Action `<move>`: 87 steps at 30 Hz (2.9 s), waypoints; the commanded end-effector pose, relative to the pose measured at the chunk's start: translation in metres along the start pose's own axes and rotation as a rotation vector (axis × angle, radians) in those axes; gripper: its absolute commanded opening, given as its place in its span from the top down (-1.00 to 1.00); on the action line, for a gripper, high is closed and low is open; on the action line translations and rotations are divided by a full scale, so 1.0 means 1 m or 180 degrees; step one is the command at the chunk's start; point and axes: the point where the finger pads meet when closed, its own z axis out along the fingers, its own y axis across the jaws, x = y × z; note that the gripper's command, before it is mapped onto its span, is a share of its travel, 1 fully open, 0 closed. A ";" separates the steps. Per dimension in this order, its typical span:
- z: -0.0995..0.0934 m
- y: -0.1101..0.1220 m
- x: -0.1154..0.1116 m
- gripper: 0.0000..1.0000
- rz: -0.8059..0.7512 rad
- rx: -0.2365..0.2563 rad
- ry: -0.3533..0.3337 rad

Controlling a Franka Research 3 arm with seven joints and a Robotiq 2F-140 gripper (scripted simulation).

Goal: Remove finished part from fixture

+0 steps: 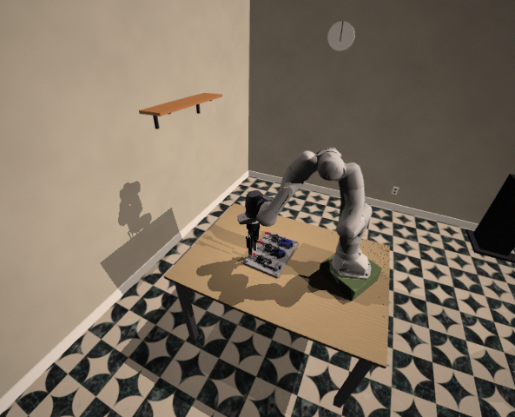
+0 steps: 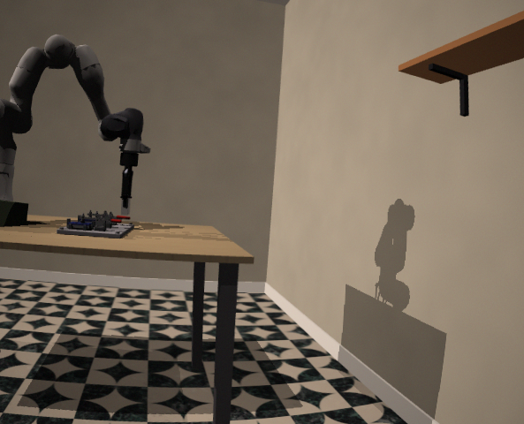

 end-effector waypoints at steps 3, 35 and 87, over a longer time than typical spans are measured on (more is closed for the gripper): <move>0.002 0.000 0.001 0.44 0.0009 -0.0001 0.0008; 0.028 0.000 0.002 0.44 0.0009 -0.0001 0.0008; 0.028 0.000 0.002 1.00 0.0009 -0.0001 0.0008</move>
